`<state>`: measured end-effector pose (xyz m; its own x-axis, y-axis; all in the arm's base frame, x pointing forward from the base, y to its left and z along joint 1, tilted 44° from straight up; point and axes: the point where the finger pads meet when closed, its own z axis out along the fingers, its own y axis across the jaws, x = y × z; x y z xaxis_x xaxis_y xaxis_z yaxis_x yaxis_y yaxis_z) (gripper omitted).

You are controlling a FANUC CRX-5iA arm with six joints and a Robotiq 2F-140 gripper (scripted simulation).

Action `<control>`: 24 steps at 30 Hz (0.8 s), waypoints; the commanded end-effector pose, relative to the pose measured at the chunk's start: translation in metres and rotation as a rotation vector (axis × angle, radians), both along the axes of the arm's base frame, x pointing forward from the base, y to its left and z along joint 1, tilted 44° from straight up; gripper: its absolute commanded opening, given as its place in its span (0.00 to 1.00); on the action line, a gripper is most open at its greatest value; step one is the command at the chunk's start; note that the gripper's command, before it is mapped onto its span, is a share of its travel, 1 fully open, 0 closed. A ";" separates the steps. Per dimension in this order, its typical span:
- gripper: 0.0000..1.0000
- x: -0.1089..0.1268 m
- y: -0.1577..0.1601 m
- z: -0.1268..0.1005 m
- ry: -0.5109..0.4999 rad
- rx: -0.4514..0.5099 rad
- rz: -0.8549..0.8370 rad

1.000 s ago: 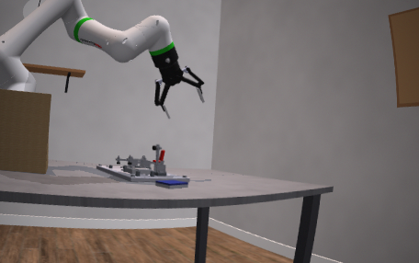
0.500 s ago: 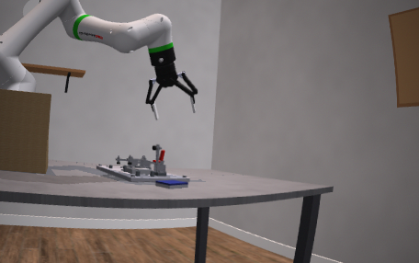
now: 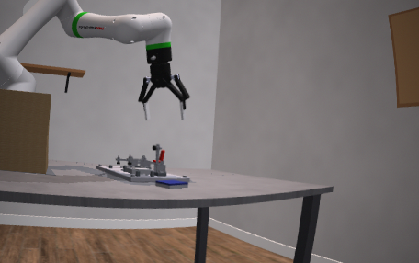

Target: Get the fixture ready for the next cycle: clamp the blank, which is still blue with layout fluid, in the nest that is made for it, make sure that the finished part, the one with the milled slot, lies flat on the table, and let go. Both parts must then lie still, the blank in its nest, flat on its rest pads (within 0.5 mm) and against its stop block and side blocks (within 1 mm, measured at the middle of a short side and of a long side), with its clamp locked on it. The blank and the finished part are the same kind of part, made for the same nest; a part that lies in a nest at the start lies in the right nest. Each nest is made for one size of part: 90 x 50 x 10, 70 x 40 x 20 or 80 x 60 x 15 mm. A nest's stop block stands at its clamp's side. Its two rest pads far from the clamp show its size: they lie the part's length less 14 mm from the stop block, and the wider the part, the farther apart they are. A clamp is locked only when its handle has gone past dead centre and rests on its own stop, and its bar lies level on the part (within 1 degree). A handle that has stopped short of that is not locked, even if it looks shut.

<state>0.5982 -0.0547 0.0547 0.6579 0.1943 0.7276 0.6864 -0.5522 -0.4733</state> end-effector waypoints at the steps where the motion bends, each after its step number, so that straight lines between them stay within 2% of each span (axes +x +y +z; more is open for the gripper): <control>1: 1.00 -0.022 -0.003 -0.012 0.150 -0.012 -0.007; 3: 1.00 -0.022 -0.003 -0.012 0.150 -0.012 -0.007; 4: 1.00 -0.033 -0.006 -0.018 0.223 -0.022 -0.018; 8: 1.00 -0.033 -0.006 -0.018 0.223 -0.022 -0.018; 10: 1.00 -0.054 -0.014 -0.030 0.354 -0.048 -0.044; 12: 1.00 -0.054 -0.014 -0.030 0.354 -0.048 -0.044; 13: 1.00 -0.064 -0.018 -0.036 0.410 -0.061 -0.058; 16: 1.00 -0.073 -0.021 -0.040 0.461 -0.074 -0.072; 18: 1.00 -0.087 -0.029 -0.048 0.545 -0.099 -0.099; 24: 1.00 -0.106 -0.039 -0.057 0.646 -0.132 -0.137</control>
